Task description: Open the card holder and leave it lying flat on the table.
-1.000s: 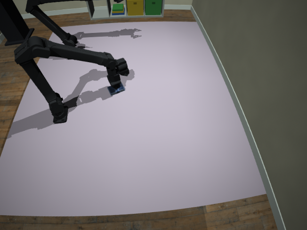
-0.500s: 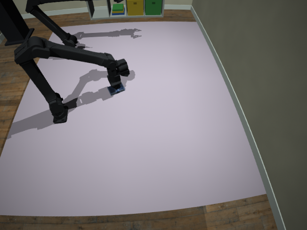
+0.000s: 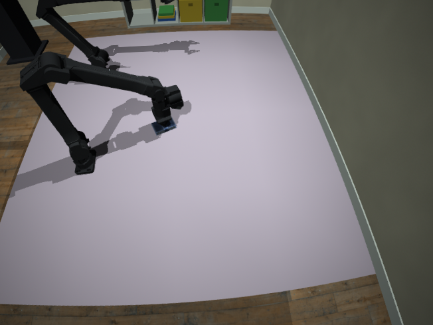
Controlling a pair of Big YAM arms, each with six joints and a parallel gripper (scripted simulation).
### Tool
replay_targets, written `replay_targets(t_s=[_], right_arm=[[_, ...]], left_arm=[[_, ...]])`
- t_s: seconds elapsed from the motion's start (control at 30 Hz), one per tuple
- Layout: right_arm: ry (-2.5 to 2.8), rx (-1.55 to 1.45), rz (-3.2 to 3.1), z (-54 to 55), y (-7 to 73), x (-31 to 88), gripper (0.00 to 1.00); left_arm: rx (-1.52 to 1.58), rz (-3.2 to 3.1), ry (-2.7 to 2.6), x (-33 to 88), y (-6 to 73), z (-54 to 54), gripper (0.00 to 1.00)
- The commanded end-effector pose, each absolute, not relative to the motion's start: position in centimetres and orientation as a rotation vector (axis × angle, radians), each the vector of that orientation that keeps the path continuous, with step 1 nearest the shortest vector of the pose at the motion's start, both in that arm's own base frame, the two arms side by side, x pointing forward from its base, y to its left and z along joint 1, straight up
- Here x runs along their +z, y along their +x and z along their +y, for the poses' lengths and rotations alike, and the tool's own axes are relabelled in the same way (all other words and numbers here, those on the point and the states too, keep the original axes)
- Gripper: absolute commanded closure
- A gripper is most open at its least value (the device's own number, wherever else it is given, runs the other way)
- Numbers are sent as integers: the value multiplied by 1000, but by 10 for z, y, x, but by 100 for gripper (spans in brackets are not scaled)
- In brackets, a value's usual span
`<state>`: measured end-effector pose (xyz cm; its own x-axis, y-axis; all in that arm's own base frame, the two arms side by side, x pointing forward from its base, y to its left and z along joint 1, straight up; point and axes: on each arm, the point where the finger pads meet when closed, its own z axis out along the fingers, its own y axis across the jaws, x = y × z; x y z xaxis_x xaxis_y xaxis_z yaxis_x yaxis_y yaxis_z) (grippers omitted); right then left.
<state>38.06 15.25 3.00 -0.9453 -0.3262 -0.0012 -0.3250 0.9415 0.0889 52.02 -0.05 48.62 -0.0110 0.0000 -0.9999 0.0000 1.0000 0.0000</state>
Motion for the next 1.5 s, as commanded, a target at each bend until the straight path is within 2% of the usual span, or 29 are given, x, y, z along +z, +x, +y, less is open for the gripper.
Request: replay_targets(t_s=[0.0, 0.43, 0.47, 1.47], right_arm=[[508, -109, -2954, 136, 350, -21, 89], [499, -161, -2948, 136, 350, -21, 89], [534, -248, -3093, 155, 406, 39, 89], [513, -369, -3036, 151, 383, 21, 89]], left_arm=[[0, 1531, 0, 514, 518, 0, 0], [0, 1531, 0, 514, 518, 0, 0], [0, 1531, 0, 514, 518, 0, 0], [0, 1531, 0, 514, 518, 0, 0]])
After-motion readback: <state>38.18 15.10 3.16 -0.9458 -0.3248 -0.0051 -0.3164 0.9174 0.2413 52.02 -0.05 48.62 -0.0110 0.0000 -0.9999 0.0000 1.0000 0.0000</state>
